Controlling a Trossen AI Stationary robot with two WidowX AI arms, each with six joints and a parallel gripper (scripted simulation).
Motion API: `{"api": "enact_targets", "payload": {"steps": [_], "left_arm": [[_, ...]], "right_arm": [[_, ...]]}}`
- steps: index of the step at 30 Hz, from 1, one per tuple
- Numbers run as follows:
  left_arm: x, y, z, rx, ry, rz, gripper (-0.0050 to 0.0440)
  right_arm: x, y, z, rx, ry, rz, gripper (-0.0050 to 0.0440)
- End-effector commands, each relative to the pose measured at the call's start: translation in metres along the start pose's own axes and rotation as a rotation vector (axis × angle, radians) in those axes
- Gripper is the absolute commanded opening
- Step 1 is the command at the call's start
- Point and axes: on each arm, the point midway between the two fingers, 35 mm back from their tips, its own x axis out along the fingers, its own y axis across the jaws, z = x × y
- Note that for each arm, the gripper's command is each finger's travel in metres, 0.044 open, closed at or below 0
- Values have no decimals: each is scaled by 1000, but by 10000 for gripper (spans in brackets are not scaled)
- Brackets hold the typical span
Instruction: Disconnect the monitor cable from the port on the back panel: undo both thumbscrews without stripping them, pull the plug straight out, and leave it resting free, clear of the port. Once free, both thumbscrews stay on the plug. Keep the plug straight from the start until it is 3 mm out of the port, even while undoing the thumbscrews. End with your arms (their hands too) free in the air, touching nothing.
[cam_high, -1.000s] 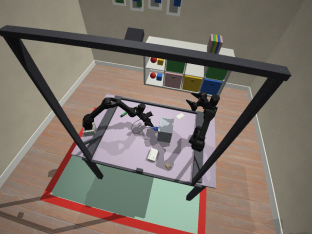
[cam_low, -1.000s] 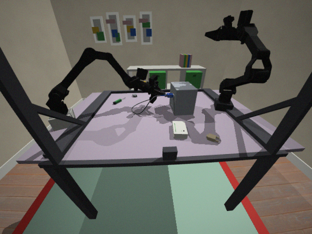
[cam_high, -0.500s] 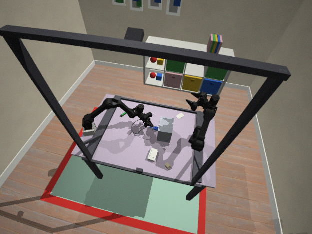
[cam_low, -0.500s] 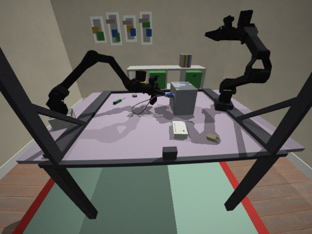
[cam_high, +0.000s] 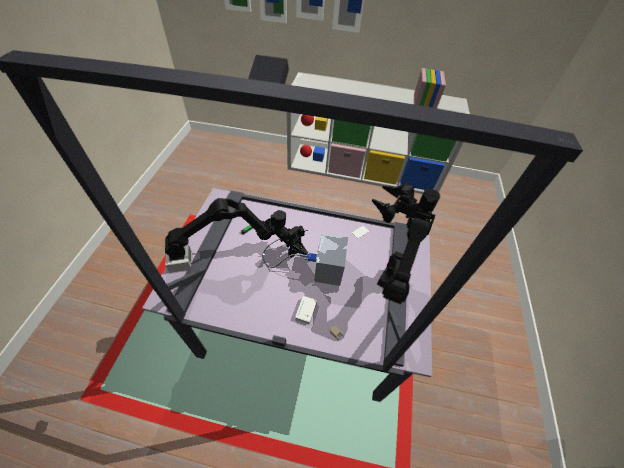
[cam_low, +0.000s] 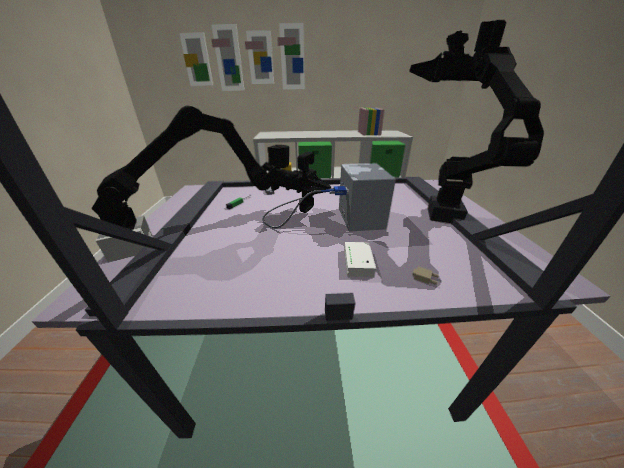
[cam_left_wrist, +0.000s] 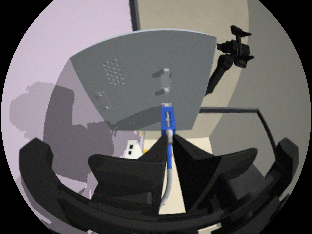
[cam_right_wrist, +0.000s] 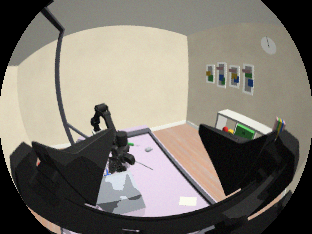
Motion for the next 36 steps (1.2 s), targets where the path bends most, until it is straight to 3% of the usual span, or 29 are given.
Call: {"api": "enact_targets", "payload": {"steps": [1, 4, 14, 16, 24, 36], "left_arm": [[1, -12, 3, -6, 4, -41, 0], [1, -12, 3, -10, 5, -43, 0], [1, -12, 3, -10, 5, -43, 240], [1, -12, 3, -10, 5, -43, 240], [1, -12, 3, -10, 5, -43, 432], [2, -13, 4, 23, -6, -24, 440]], "right_arm": [[0, 1, 3, -6, -1, 1, 440], [0, 1, 3, -6, -1, 1, 440], [0, 1, 3, -6, -1, 1, 440], [0, 1, 3, -6, -1, 1, 440], [0, 1, 3, -6, -1, 1, 440], [0, 1, 3, -6, -1, 1, 440]]}}
